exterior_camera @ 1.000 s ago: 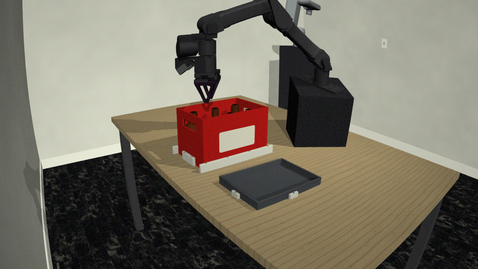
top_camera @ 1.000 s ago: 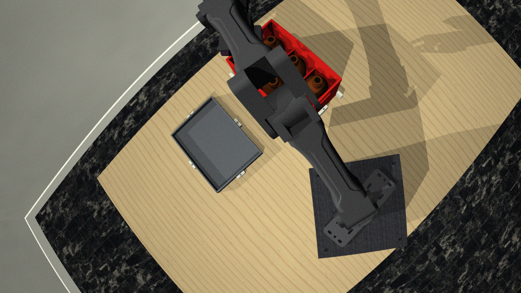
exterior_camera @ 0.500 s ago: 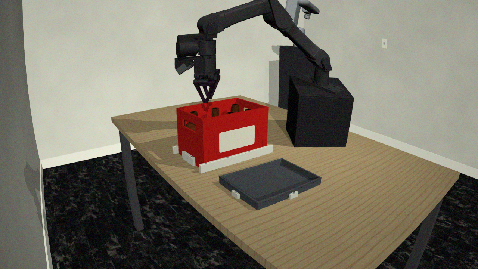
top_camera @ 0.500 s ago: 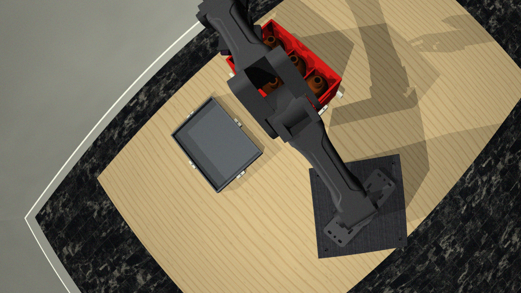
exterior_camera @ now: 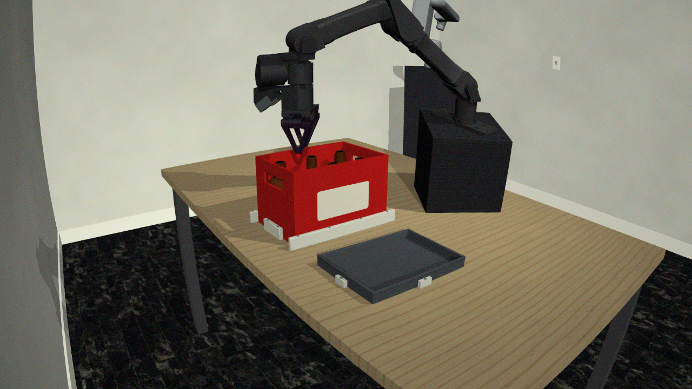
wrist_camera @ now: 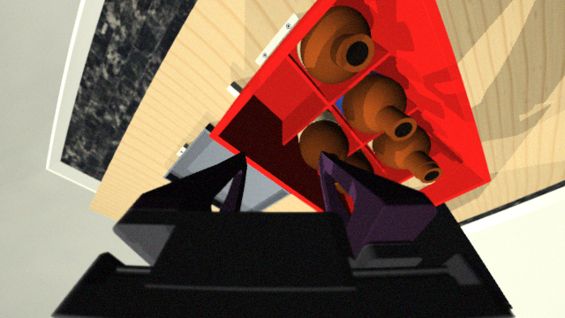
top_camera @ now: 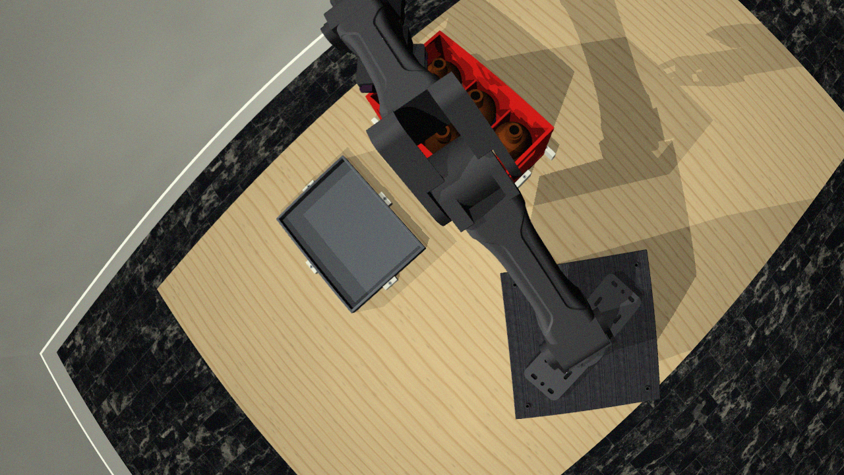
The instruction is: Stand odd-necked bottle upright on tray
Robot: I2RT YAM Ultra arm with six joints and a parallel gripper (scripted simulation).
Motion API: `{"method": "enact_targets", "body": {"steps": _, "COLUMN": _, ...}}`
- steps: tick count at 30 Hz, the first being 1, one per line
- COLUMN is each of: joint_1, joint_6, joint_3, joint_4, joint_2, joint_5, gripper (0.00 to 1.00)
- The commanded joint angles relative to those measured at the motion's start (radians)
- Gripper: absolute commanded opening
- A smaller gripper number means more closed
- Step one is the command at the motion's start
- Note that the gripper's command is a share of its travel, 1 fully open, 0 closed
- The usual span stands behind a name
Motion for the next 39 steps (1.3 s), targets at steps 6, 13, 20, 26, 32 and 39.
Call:
{"method": "enact_targets", "body": {"steps": 6, "joint_1": 0.007, "joint_6": 0.011, "joint_3": -0.04, "joint_4": 0.056, "joint_2": 0.001, "joint_5": 0.012, "gripper": 0.61}}
{"method": "enact_targets", "body": {"steps": 13, "joint_1": 0.01, "joint_6": 0.013, "joint_3": -0.058, "joint_4": 0.082, "joint_2": 0.011, "joint_5": 0.012, "gripper": 0.61}}
{"method": "enact_targets", "body": {"steps": 20, "joint_1": 0.013, "joint_6": 0.015, "joint_3": -0.062, "joint_4": 0.101, "joint_2": 0.018, "joint_5": 0.012, "gripper": 0.61}}
{"method": "enact_targets", "body": {"steps": 26, "joint_1": 0.013, "joint_6": 0.016, "joint_3": -0.063, "joint_4": 0.111, "joint_2": 0.014, "joint_5": 0.012, "gripper": 0.61}}
{"method": "enact_targets", "body": {"steps": 32, "joint_1": 0.011, "joint_6": 0.015, "joint_3": -0.073, "joint_4": 0.113, "joint_2": 0.012, "joint_5": 0.012, "gripper": 0.61}}
{"method": "enact_targets", "body": {"steps": 39, "joint_1": 0.011, "joint_6": 0.015, "joint_3": -0.074, "joint_4": 0.111, "joint_2": 0.013, "joint_5": 0.012, "gripper": 0.61}}
